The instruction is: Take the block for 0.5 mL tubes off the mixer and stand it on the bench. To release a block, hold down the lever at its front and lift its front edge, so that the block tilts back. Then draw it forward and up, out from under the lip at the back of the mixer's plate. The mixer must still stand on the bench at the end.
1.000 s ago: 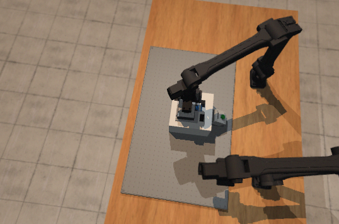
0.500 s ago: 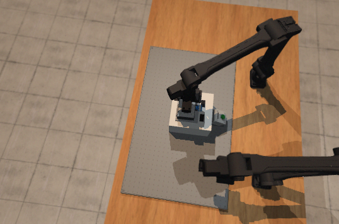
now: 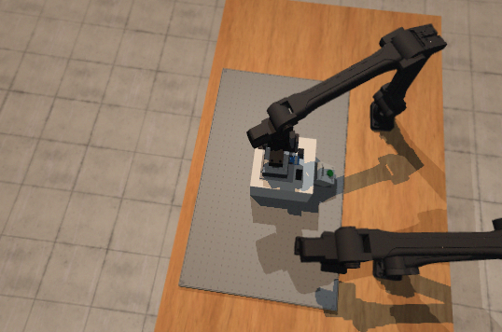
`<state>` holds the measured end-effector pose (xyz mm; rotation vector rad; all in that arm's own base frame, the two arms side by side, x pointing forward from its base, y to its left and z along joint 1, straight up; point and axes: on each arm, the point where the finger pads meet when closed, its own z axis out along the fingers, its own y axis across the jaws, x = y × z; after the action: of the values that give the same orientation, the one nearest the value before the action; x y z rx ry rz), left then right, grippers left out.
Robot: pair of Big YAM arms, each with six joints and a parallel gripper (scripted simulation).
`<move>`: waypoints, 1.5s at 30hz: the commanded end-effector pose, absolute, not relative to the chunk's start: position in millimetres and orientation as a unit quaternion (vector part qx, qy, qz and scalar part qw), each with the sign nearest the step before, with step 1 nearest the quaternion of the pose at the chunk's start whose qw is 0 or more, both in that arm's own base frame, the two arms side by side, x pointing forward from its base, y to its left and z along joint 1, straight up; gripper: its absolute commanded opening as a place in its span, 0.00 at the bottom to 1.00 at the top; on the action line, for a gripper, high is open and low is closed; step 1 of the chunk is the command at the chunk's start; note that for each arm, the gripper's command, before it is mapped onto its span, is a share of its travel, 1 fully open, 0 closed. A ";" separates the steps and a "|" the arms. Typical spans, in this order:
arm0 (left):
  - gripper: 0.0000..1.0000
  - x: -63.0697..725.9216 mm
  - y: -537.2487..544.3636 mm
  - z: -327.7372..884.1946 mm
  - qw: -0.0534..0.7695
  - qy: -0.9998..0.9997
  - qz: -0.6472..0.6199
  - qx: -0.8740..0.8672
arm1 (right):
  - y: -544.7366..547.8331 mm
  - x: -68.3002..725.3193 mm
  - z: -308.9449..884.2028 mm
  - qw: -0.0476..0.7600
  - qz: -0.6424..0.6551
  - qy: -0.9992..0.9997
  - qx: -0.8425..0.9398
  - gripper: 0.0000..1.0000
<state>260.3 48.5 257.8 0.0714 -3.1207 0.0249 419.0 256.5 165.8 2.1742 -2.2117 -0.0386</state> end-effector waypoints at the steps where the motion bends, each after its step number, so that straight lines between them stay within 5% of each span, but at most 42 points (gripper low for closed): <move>1: 0.00 269.6 50.5 273.8 -0.019 -1.000 0.004 0.014 | 258.4 431.2 190.0 0.003 -0.013 -0.715 0.699 0.00; 45: 0.00 267.1 52.5 263.0 -0.001 -0.999 0.007 0.034 | 258.4 411.4 187.3 0.004 -0.007 -0.703 0.711 0.00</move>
<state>260.6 48.2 258.0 0.0677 -3.1212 0.0248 418.2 256.4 165.8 2.1762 -2.2113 -0.0404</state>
